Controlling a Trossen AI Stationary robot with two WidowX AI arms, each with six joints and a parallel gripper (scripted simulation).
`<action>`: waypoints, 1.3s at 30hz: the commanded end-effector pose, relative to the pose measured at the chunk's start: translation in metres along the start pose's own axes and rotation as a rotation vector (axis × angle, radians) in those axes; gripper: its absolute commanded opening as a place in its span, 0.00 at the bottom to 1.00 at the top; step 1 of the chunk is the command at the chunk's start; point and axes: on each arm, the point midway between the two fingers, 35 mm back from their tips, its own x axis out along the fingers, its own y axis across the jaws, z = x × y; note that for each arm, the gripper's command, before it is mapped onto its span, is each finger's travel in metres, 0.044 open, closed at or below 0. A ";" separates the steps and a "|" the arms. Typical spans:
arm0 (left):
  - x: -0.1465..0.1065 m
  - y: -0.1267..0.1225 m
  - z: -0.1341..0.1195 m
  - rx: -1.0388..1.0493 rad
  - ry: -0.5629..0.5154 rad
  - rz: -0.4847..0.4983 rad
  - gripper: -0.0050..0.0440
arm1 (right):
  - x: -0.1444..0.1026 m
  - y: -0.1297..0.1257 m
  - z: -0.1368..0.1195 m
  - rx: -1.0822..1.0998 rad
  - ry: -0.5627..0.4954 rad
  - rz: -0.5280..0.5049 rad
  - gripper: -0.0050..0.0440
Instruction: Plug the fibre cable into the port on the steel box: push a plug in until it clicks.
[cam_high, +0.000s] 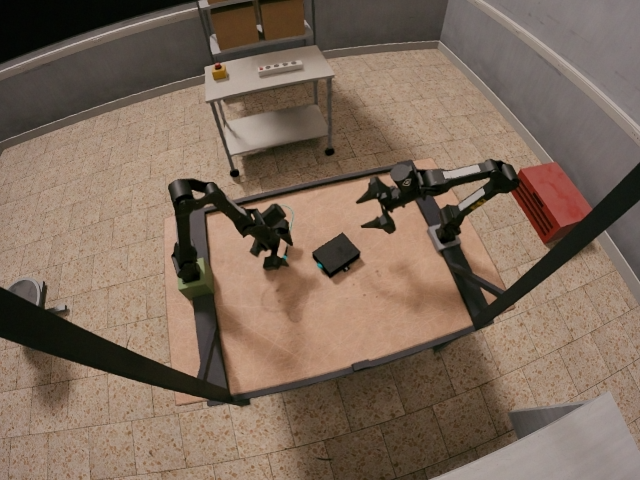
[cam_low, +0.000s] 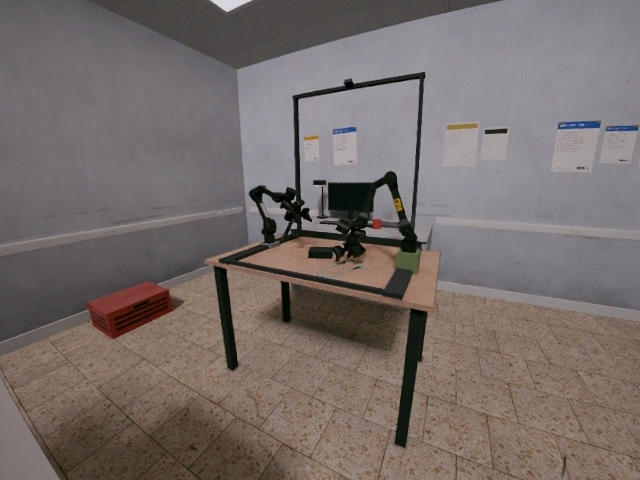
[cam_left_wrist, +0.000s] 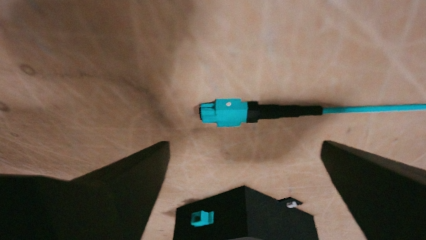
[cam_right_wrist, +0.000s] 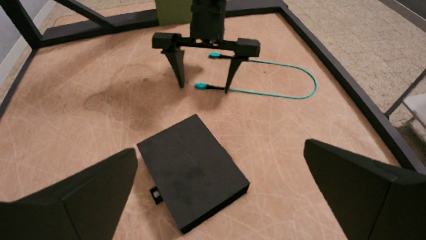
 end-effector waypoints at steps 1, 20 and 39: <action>0.003 0.003 -0.012 0.068 0.025 0.005 0.80 | -0.003 0.001 0.007 -0.003 -0.019 0.002 1.00; -0.002 -0.012 -0.036 0.782 -0.019 -0.044 0.40 | -0.003 0.001 0.007 -0.003 -0.019 0.002 1.00; -0.002 -0.017 -0.038 1.611 -0.119 0.032 0.40 | -0.003 0.001 0.007 -0.003 -0.019 0.002 1.00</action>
